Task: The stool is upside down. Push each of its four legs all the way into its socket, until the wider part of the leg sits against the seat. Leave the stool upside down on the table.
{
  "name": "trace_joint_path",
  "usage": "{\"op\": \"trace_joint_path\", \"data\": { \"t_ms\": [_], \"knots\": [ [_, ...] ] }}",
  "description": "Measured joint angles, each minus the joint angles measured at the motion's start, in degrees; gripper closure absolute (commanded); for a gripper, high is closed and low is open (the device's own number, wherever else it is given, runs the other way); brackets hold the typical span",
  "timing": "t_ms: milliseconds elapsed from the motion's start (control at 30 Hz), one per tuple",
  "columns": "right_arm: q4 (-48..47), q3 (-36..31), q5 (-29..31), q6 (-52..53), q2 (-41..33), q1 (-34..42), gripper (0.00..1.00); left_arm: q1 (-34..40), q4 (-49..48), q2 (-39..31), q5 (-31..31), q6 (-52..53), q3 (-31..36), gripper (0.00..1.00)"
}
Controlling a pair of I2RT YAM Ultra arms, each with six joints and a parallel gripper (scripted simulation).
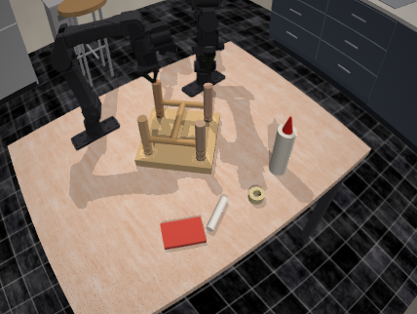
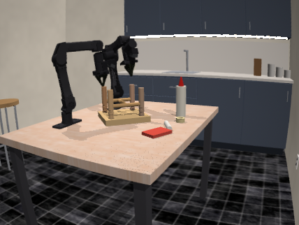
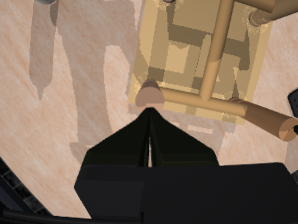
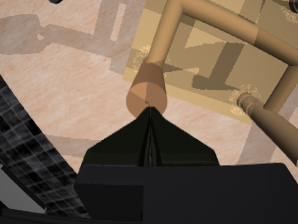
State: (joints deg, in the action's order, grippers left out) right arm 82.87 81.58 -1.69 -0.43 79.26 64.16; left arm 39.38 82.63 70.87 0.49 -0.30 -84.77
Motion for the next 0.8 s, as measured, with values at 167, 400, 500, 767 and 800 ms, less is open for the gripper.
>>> {"op": "trace_joint_path", "data": {
  "t_ms": [167, 400, 500, 767, 800],
  "knots": [
    [0.83, 1.51, 0.0, -0.02, 0.26, -0.02, 1.0, 0.0, 0.0, 0.0, 0.0, 0.0, 0.0, 1.0],
    [3.8, 4.46, -0.02, -0.11, 0.87, -0.13, 1.0, 0.0, 0.0, 0.0, 0.0, 0.0, 0.0, 1.0],
    [5.38, 8.41, -0.02, -0.22, 1.22, -0.2, 1.0, 0.0, 0.0, 0.0, 0.0, 0.0, 0.0, 1.0],
    [6.62, 10.54, 0.0, -0.26, -1.36, -1.25, 1.0, 0.13, -0.11, 0.98, -0.02, 0.0, -0.48, 1.0],
    [6.73, 10.54, 0.11, -0.26, -1.11, -1.84, 1.0, 0.22, -0.31, 1.57, -0.04, 0.0, -0.68, 1.0]
  ]
}}
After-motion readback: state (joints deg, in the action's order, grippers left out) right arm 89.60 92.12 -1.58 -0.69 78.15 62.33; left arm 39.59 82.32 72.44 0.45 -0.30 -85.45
